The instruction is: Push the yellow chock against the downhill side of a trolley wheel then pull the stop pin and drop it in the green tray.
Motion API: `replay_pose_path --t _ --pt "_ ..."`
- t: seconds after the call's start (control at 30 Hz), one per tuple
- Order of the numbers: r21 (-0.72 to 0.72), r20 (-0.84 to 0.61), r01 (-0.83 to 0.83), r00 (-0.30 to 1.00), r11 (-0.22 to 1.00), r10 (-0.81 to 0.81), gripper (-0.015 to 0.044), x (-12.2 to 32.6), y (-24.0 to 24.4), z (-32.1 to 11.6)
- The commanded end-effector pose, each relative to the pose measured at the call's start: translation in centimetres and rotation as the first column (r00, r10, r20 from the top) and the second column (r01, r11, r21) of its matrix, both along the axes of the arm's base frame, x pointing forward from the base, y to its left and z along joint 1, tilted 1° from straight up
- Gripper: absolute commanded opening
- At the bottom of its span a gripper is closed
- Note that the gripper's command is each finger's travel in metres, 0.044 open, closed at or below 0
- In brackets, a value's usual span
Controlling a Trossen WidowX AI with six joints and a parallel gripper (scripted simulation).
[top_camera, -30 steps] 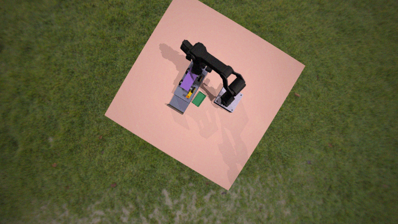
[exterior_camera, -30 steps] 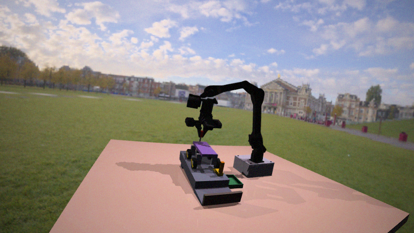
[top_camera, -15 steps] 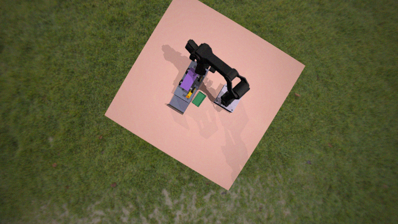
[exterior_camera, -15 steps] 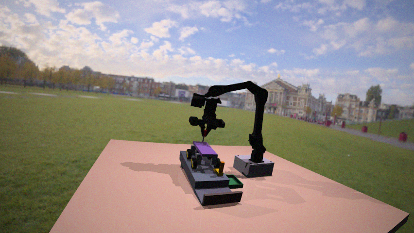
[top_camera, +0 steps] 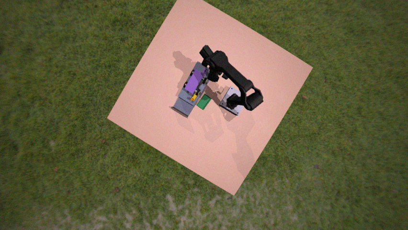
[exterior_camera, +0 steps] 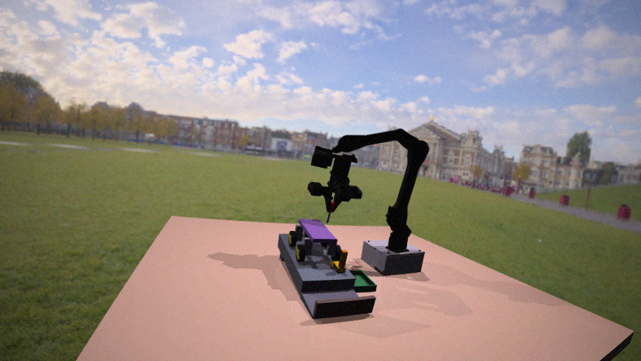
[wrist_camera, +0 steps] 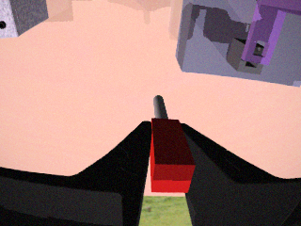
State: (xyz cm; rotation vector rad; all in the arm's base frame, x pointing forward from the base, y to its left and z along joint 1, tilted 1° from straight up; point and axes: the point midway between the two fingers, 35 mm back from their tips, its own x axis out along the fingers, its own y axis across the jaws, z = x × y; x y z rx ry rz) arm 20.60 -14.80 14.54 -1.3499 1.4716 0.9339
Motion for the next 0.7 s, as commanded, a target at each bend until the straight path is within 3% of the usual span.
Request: replay_pose_path --t 0.0,0.67 --pt "0.003 -0.001 -0.004 1.0 1.0 0.004 0.0 -0.5 0.2 -0.2" --pt "0.01 0.001 -0.004 1.0 1.0 0.004 0.0 0.9 6.4 -1.1"
